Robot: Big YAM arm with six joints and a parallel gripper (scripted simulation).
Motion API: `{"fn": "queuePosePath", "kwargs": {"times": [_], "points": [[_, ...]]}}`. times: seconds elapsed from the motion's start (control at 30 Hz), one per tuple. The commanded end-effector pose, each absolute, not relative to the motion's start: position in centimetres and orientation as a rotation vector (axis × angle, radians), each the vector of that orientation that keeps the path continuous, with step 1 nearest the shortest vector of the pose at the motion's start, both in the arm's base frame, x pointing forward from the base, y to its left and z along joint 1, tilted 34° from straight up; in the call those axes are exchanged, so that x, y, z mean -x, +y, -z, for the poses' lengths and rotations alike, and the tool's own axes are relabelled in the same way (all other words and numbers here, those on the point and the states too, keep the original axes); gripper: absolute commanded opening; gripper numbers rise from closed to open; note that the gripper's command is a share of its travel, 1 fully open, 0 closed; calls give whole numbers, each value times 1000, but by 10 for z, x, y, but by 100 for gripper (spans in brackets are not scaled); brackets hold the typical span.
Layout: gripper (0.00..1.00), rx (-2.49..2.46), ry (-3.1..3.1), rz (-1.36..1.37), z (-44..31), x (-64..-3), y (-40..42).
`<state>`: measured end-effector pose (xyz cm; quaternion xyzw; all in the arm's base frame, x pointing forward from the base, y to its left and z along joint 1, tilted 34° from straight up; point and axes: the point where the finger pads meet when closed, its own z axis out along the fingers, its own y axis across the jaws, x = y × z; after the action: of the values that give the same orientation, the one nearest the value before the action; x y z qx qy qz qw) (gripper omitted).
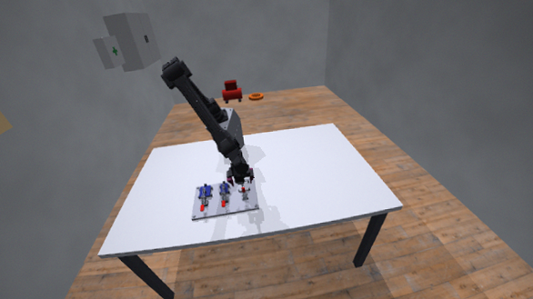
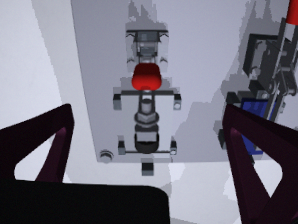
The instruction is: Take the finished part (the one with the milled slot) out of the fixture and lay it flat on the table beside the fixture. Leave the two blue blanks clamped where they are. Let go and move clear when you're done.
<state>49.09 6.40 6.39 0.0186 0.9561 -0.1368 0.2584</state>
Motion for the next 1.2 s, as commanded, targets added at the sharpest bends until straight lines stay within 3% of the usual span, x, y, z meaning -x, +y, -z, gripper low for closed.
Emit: {"fn": "queuePosePath", "kwargs": {"times": [0.0, 1.17], "points": [[92, -49, 2557, 347, -72, -486, 74], [92, -44, 2563, 350, -33, -425, 70]]}}
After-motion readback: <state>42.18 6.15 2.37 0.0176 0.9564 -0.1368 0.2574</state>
